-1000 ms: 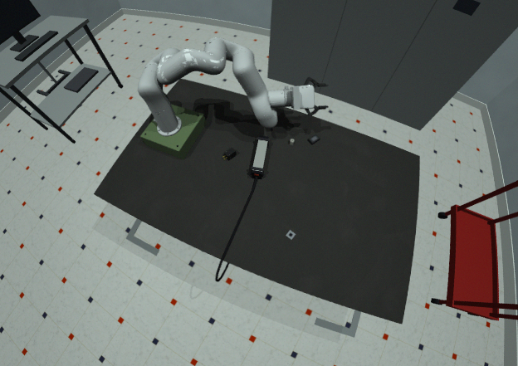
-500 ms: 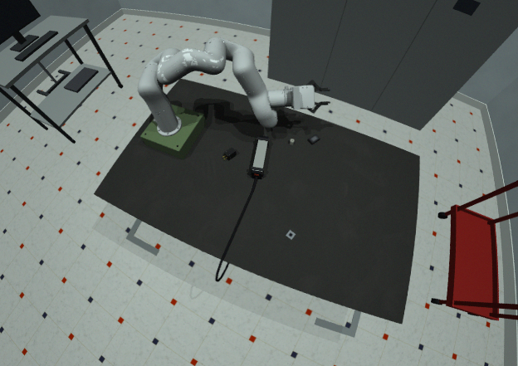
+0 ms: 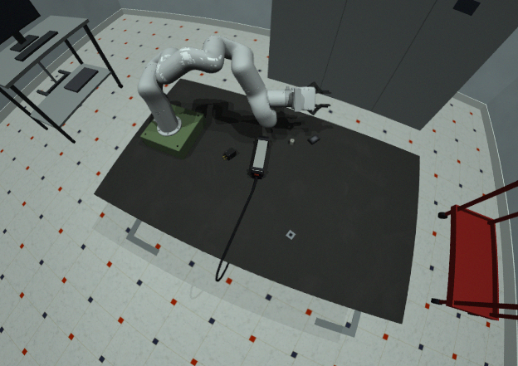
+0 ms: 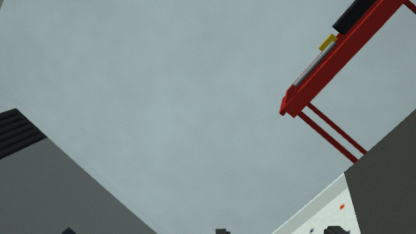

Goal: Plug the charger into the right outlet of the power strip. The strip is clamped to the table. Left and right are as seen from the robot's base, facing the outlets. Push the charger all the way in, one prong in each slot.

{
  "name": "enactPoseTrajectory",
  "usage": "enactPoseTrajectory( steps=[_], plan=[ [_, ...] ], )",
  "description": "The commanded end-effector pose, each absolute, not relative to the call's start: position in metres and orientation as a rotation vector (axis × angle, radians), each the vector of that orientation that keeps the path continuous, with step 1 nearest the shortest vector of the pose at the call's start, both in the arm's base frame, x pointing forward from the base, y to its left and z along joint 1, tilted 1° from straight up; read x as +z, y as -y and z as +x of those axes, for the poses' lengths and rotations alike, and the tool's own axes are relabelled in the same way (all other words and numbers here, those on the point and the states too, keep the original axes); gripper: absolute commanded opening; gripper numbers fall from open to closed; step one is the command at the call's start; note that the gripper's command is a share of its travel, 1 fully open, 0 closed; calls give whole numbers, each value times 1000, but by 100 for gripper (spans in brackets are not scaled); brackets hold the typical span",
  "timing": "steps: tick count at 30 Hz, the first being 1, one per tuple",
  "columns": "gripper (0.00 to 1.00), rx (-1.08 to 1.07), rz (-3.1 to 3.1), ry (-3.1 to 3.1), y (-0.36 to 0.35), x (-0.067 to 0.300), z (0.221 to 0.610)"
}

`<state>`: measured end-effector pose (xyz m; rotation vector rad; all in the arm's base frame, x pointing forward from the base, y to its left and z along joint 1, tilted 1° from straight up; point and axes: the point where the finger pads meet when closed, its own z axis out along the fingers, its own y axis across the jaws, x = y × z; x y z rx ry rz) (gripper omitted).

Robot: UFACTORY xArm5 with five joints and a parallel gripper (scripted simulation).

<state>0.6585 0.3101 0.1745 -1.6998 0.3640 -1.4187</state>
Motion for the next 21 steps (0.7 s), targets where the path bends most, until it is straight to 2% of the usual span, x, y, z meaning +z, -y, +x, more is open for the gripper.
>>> enactPoseTrajectory(
  steps=[1, 21],
  plan=[
    [53, -1394, -1717, -394, -306, 175, 662],
    [53, -1129, -1892, -735, -251, 148, 669]
  ],
)
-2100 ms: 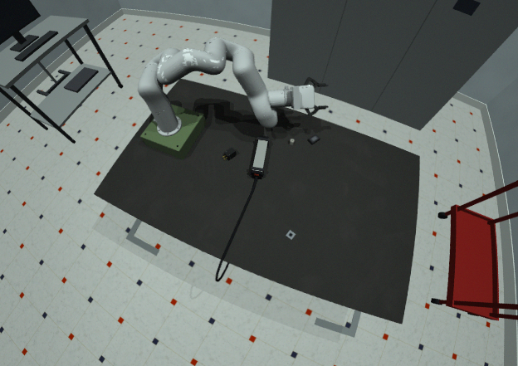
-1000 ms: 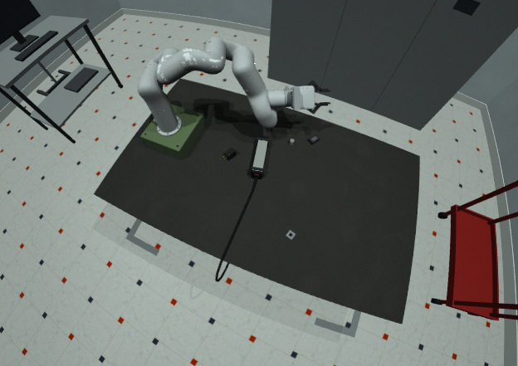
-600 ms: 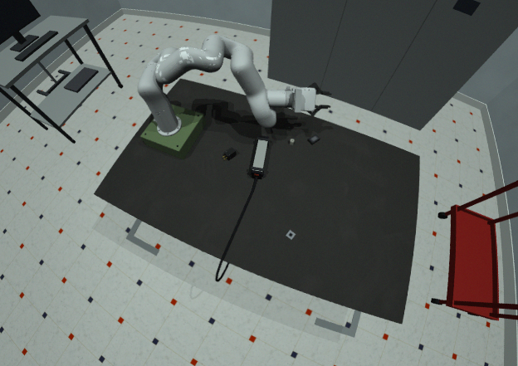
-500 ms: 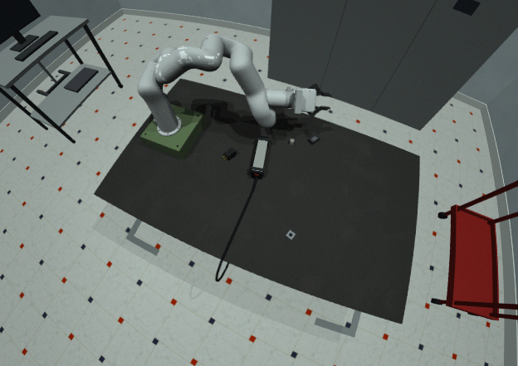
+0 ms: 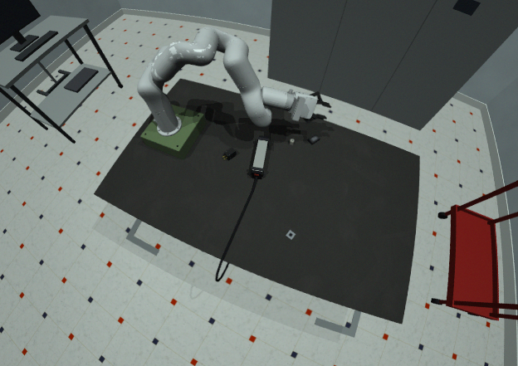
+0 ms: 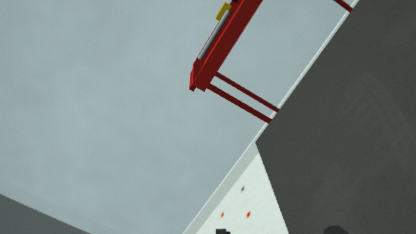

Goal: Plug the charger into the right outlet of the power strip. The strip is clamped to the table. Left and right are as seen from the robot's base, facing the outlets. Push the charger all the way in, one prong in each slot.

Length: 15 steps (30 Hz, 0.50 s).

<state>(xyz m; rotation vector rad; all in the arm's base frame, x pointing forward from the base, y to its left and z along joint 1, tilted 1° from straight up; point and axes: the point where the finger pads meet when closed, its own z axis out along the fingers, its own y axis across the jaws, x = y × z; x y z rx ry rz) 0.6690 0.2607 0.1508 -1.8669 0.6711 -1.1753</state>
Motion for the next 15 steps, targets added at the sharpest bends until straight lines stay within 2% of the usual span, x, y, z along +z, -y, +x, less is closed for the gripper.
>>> enactPoseTrajectory(
  steps=[1, 15],
  plan=[
    [53, -1109, -1902, -762, -246, 146, 668],
    [53, -847, -1993, -1152, -184, 114, 640]
  ],
)
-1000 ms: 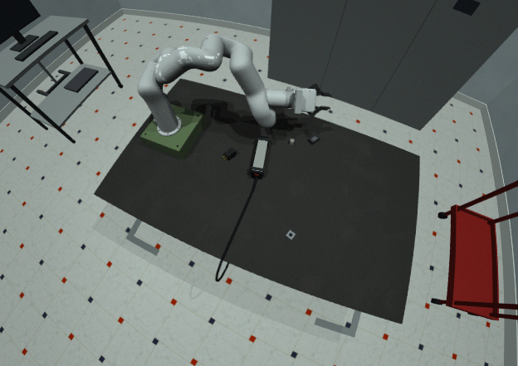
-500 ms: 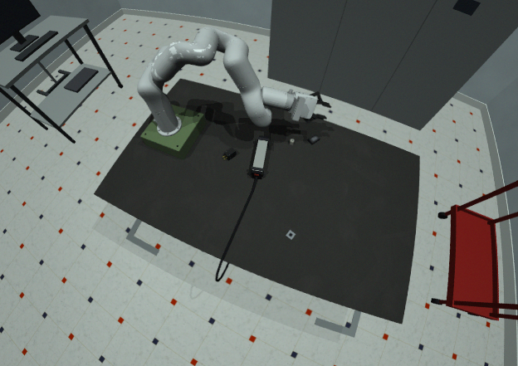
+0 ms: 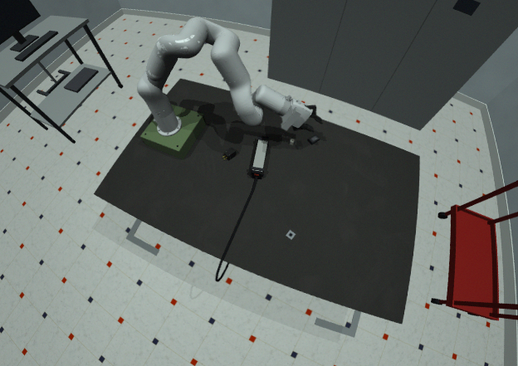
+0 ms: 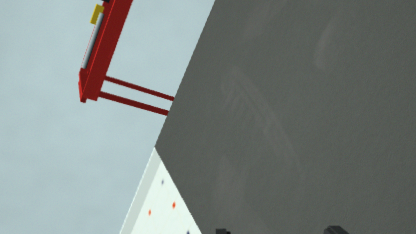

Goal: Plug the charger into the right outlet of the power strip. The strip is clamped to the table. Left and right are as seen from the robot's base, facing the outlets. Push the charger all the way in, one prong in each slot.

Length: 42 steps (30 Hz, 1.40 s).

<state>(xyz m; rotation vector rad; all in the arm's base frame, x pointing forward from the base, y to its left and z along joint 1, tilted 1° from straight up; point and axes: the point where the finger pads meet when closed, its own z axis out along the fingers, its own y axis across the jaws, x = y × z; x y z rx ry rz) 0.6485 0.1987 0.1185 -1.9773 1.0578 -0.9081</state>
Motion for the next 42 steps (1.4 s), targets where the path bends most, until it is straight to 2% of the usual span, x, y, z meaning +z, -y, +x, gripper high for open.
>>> enactPoseTrajectory(
  steps=[1, 9, 22, 24, 38, 42],
  plan=[
    [53, -823, -1998, -1189, -179, 111, 636],
    [53, -683, -2010, -1417, -145, 93, 606],
    [53, -397, -1954, -1913, -79, 58, 516],
    [53, -397, -1954, -1913, -79, 58, 516],
    [53, -164, -1818, -2346, -34, 35, 415],
    [53, -139, -1798, -2394, -30, 32, 403]
  ],
)
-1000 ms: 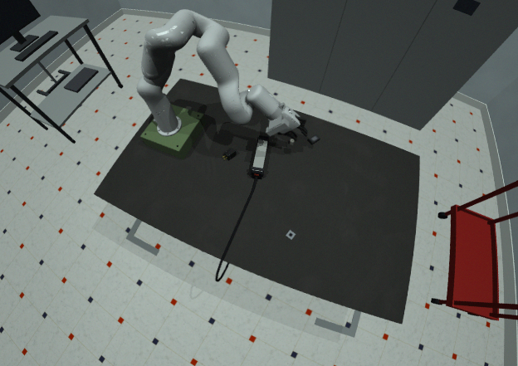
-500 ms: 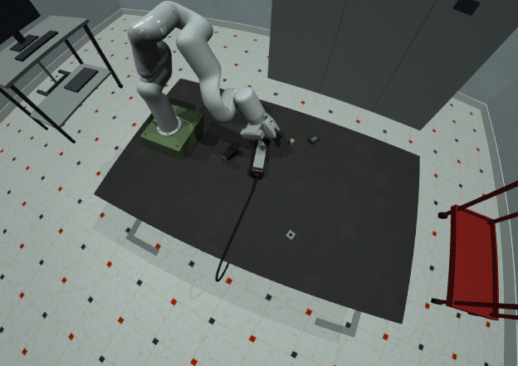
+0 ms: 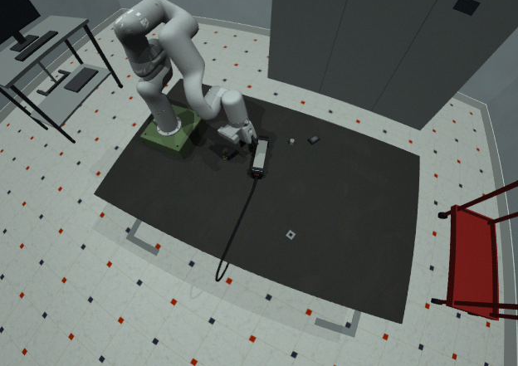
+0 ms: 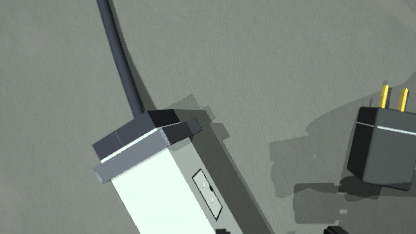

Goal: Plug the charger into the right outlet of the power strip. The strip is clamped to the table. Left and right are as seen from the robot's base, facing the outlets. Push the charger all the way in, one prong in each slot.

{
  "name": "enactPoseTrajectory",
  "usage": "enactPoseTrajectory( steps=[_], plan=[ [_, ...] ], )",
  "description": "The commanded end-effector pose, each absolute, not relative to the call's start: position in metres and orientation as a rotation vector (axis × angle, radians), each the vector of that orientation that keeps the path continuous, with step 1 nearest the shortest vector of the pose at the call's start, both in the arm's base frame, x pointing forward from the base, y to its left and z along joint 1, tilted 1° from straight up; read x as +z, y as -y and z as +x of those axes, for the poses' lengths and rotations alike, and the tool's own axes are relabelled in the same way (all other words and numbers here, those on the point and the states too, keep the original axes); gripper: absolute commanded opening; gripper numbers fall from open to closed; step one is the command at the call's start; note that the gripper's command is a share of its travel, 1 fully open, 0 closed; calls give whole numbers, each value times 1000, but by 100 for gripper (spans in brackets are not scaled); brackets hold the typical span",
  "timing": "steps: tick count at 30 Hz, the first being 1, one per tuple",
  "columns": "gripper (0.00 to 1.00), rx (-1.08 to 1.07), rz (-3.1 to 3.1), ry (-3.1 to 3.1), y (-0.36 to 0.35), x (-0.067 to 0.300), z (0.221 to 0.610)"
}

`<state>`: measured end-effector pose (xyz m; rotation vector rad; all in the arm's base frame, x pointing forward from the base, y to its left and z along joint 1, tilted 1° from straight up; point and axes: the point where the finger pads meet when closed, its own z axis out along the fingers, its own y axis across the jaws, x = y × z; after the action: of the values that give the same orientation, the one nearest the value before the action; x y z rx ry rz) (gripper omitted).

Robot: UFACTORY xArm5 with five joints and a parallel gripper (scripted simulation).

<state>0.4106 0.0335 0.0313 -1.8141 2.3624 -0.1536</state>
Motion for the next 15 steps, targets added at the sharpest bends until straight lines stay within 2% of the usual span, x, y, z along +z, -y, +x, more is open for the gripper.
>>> enactPoseTrajectory(
  steps=[1, 15],
  plan=[
    [53, -127, -1789, -2416, -28, 31, 397],
    [53, -27, -1694, -2611, -14, 24, 345]
  ],
)
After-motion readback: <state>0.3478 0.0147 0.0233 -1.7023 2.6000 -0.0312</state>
